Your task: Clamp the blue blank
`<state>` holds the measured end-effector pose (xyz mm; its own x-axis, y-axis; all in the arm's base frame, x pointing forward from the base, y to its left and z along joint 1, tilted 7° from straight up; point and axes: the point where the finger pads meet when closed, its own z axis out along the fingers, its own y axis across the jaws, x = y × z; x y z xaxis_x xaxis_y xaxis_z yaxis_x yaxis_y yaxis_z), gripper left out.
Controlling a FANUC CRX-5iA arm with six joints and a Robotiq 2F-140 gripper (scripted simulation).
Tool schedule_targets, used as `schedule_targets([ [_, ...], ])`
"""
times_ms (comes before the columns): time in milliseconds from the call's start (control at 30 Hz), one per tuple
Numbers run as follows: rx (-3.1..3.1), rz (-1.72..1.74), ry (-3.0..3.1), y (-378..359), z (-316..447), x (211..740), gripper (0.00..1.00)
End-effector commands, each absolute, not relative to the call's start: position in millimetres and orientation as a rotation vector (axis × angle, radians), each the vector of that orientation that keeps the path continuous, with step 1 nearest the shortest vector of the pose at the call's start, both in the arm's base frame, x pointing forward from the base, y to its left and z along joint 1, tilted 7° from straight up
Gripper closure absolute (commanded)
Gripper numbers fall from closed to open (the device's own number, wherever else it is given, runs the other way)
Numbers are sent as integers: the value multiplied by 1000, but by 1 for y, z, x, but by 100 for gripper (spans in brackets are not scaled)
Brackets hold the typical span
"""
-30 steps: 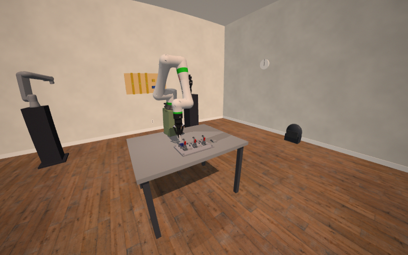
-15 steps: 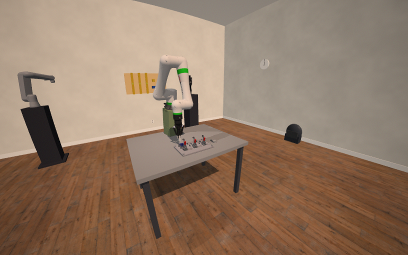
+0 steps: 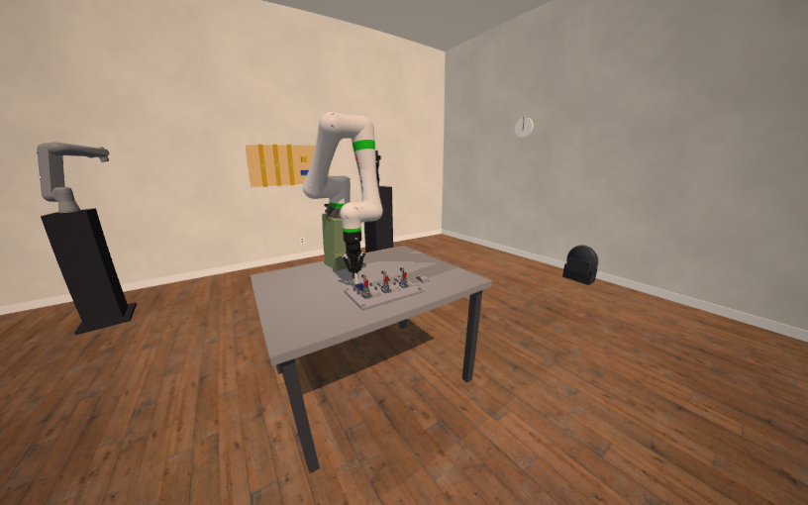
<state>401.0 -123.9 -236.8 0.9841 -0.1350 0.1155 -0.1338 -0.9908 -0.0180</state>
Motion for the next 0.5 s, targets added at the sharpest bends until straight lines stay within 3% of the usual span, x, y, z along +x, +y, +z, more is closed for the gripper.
schedule_targets([
  [0, -3119, -183, 211, -124, -237, 401, 100],
  [467, -3119, -183, 211, -124, -239, 401, 100],
])
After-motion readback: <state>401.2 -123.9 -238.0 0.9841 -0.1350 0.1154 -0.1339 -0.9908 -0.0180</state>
